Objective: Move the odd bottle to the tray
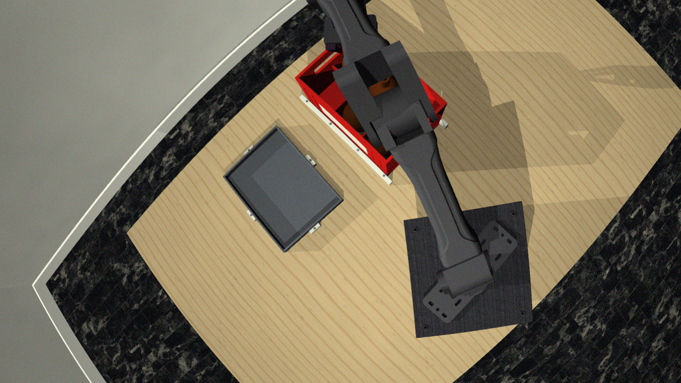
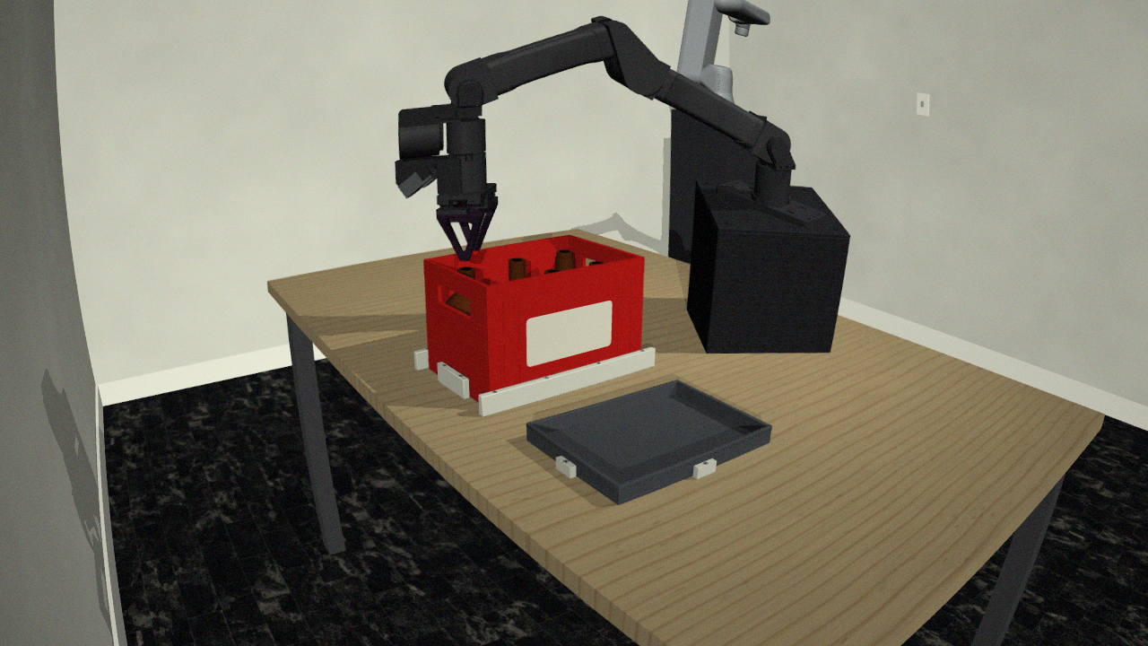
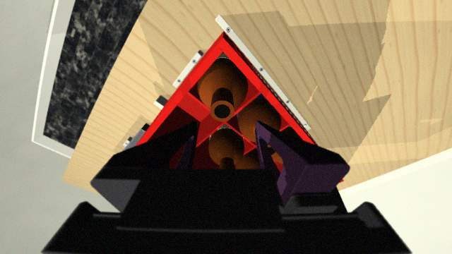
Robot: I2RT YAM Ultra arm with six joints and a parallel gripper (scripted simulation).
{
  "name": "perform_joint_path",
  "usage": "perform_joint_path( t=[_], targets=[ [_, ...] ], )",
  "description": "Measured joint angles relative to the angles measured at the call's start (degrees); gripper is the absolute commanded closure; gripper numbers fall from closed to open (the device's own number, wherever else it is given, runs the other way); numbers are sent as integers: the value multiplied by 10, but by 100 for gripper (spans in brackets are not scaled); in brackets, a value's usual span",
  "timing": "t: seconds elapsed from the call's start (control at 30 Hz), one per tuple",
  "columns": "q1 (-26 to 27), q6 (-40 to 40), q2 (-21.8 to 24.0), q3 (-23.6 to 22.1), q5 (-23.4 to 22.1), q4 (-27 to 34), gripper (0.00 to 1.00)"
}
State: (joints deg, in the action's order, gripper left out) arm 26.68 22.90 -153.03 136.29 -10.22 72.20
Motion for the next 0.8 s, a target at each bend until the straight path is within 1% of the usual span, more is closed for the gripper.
perform_joint_path(
  t=[0.23, 0.8],
  targets=[
    [-1, 1, 0, -9, 0, -13, 39],
    [-2, 1, 0, -9, 0, -23, 39]
  ],
)
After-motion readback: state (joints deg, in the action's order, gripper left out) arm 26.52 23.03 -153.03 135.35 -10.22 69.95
